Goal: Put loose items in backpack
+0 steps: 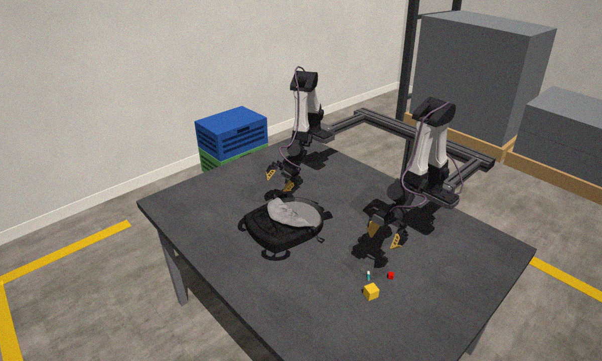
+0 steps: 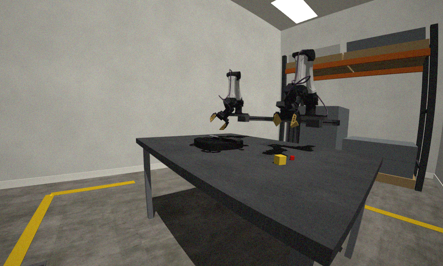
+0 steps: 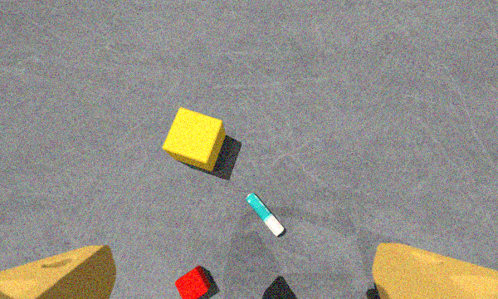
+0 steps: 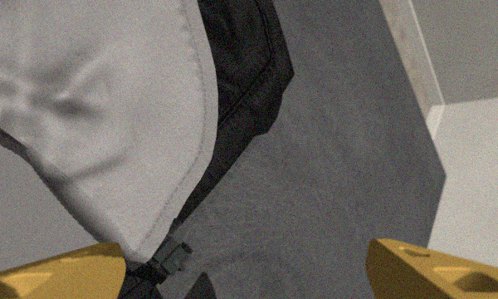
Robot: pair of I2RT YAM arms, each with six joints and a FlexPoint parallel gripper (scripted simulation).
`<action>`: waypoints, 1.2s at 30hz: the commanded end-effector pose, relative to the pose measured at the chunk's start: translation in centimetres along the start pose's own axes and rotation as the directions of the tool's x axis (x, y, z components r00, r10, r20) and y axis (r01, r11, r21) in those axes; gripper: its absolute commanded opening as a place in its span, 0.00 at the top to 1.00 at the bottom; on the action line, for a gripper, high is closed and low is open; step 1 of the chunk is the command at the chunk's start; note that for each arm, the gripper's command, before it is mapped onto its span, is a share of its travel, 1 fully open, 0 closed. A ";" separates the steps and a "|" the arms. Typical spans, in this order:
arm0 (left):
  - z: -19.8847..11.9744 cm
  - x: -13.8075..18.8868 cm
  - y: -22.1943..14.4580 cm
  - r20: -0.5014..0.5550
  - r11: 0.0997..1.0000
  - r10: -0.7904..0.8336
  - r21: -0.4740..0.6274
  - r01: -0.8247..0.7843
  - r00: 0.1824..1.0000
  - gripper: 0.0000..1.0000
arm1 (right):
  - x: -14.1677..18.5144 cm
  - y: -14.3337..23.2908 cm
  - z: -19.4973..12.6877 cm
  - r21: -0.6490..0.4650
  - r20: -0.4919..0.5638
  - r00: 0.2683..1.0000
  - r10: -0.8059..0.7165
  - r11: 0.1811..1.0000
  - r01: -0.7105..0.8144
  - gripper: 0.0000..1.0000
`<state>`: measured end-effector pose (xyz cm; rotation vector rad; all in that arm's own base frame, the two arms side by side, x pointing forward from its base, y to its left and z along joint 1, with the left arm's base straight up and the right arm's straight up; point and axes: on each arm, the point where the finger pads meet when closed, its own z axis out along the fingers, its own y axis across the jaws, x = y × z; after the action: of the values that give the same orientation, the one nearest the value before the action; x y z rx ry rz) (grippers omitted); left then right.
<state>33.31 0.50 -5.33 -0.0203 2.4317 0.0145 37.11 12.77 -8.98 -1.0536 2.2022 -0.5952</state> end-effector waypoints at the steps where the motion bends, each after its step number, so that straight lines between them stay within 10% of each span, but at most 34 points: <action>1: -0.1 -0.6 0.0 0.017 1.000 -0.001 -0.001 0.001 1.000 0.10 | -0.6 -2.8 -1.0 -0.015 0.092 0.967 0.239 0.971 -0.239 0.10; 10: -0.1 -0.6 0.0 0.017 1.000 -0.001 -0.001 0.001 1.000 0.10 | 3.0 -5.5 -1.9 -0.066 0.084 0.866 0.492 0.870 -0.488 0.10; 22: -0.1 -0.5 0.0 0.016 1.000 -0.001 -0.001 0.001 1.000 0.10 | 9.5 -9.7 -3.6 -0.139 0.014 0.559 0.829 0.555 -0.820 0.10; 32: 0.0 -0.5 0.0 0.016 1.000 -0.001 -0.001 0.001 1.000 0.10 | 9.0 -9.6 -3.8 -0.150 0.026 0.558 0.829 0.555 -0.818 0.10; 33: 1.1 -0.3 -0.2 0.020 0.998 -0.044 -0.038 0.045 0.999 0.63 | 9.0 -9.7 -3.8 -0.148 0.029 0.556 0.830 0.554 -0.819 0.10; 36: 3.2 1.3 -0.7 0.020 0.976 -0.165 -0.139 0.166 0.986 0.63 | 8.8 -10.3 -3.7 -0.147 0.045 0.552 0.832 0.552 -0.821 0.10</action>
<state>33.24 -0.16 -7.40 -0.0888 2.4636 0.0379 34.67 -0.12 -4.47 0.0243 2.3714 0.0095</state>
